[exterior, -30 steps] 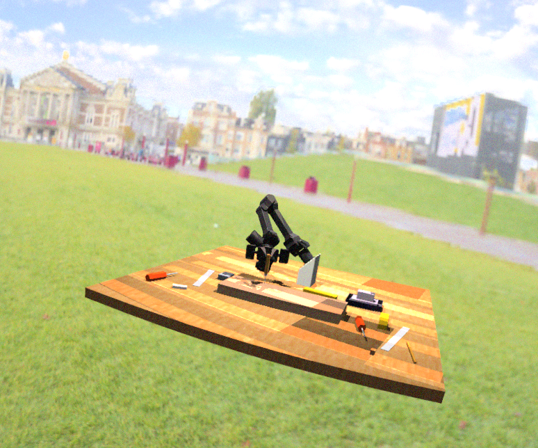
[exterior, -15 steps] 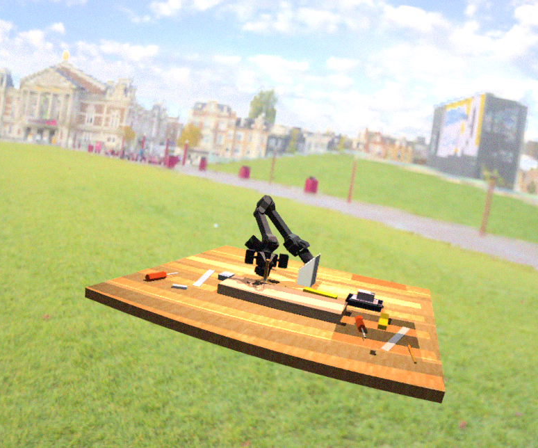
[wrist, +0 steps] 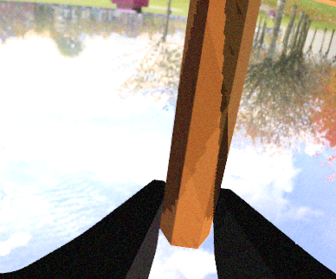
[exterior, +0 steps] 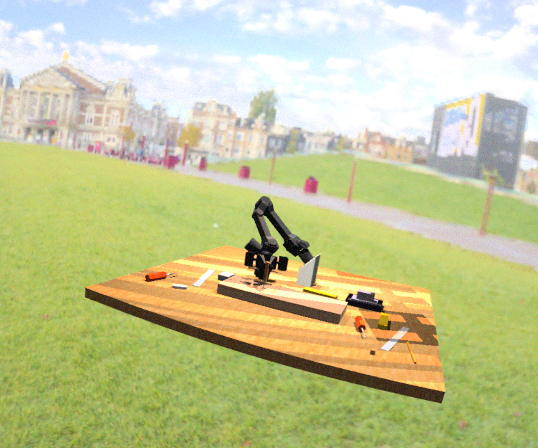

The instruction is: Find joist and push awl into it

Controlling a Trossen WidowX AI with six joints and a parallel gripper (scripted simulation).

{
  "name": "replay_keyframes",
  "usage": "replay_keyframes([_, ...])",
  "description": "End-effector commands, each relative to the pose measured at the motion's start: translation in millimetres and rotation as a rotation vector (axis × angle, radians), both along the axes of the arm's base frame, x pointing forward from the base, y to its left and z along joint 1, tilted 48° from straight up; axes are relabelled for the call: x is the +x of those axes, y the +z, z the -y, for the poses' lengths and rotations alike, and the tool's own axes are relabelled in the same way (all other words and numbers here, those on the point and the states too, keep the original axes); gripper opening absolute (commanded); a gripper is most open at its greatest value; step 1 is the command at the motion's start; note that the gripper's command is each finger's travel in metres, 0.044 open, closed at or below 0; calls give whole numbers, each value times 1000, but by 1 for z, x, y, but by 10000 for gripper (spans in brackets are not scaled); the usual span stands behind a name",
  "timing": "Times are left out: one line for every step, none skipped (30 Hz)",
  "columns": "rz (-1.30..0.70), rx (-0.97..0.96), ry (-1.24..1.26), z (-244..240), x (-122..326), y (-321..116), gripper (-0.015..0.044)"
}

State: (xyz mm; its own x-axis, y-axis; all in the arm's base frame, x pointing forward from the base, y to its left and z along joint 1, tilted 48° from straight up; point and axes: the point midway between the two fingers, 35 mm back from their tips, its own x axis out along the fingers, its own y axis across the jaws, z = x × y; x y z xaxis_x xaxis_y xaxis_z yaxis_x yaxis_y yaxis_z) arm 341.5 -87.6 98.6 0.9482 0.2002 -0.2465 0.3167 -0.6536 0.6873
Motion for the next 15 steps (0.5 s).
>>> replay_keyframes([-4,-4,-5,2,-1,-2,0])
replay_keyframes([-4,-4,-5,2,-1,-2,0])
replay_keyframes([-4,-4,-5,2,-1,-2,0])
replay_keyframes([-4,-4,-5,2,-1,-2,0])
replay_keyframes([-4,-4,-5,2,-1,-2,0])
replay_keyframes([-4,-4,-5,2,-1,-2,0])
replay_keyframes([-4,-4,-5,2,-1,-2,0])
replay_keyframes([-4,-4,-5,2,-1,-2,0])
replay_keyframes([-2,0,-2,1,0,-1,0])
replay_keyframes([-2,0,-2,1,0,-1,0])
replay_keyframes([-2,0,-2,1,0,-1,0])
replay_keyframes([-2,0,-2,1,0,-1,0])
replay_keyframes([-2,0,-2,1,0,-1,0])
replay_keyframes([-2,0,-2,1,0,-1,0])
replay_keyframes([-2,0,-2,1,0,-1,0])
